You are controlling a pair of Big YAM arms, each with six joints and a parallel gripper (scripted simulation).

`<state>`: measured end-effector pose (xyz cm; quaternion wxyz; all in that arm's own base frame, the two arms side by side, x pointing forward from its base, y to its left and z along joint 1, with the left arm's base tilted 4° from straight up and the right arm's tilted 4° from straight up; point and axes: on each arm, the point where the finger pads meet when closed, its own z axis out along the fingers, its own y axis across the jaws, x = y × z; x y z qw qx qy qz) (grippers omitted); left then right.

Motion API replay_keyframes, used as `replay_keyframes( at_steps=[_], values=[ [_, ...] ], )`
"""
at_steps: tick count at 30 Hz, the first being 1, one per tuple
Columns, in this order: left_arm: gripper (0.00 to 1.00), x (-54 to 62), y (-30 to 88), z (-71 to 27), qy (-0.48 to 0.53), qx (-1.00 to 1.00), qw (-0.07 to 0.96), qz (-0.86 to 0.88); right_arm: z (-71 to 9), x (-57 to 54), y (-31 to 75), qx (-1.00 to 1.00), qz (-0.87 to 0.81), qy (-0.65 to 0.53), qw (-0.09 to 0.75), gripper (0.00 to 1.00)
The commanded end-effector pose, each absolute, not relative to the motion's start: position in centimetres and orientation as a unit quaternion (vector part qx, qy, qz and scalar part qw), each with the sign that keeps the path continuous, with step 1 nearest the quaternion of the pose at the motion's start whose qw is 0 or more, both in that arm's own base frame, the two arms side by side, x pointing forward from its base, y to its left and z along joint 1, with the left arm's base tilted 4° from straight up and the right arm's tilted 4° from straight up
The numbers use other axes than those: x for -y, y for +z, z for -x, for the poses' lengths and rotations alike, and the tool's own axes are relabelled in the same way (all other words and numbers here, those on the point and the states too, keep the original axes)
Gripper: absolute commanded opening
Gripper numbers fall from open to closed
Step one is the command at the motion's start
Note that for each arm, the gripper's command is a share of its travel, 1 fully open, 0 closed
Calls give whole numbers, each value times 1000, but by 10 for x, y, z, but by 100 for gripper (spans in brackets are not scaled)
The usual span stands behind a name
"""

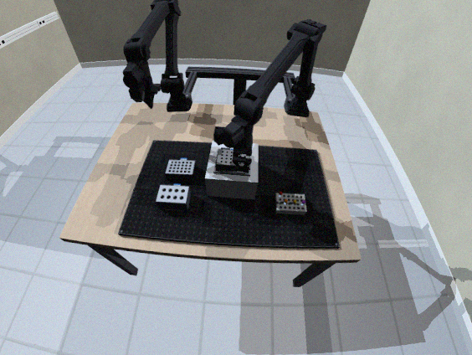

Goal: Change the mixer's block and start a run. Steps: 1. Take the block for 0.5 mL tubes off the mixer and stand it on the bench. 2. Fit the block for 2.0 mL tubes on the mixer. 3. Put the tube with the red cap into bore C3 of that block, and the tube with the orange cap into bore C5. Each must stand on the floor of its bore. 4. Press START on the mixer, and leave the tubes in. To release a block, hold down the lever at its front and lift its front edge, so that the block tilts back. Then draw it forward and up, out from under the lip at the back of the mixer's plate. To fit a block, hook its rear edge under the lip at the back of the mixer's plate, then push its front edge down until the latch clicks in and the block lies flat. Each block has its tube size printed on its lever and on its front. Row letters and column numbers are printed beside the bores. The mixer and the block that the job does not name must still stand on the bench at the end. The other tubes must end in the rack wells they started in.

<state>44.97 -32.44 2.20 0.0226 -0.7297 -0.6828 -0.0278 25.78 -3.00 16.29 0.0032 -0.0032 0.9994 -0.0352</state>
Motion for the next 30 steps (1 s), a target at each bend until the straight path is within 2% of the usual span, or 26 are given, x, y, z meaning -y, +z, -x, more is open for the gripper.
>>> replay_keyframes(
  at_steps=[1, 10, 30],
  values=[
    [100, 336, 20, -462, -31, 678, 12, 734, -269, 29, 172, -999, 10, -35, 18, 0],
    [100, 338, 22, -464, -32, 679, 9, 734, -260, 28, 161, -999, 11, -34, 4, 0],
    [100, 329, 13, -455, -29, 679, 24, 733, -280, 29, 186, -999, 11, -37, 36, 0]
  ],
)
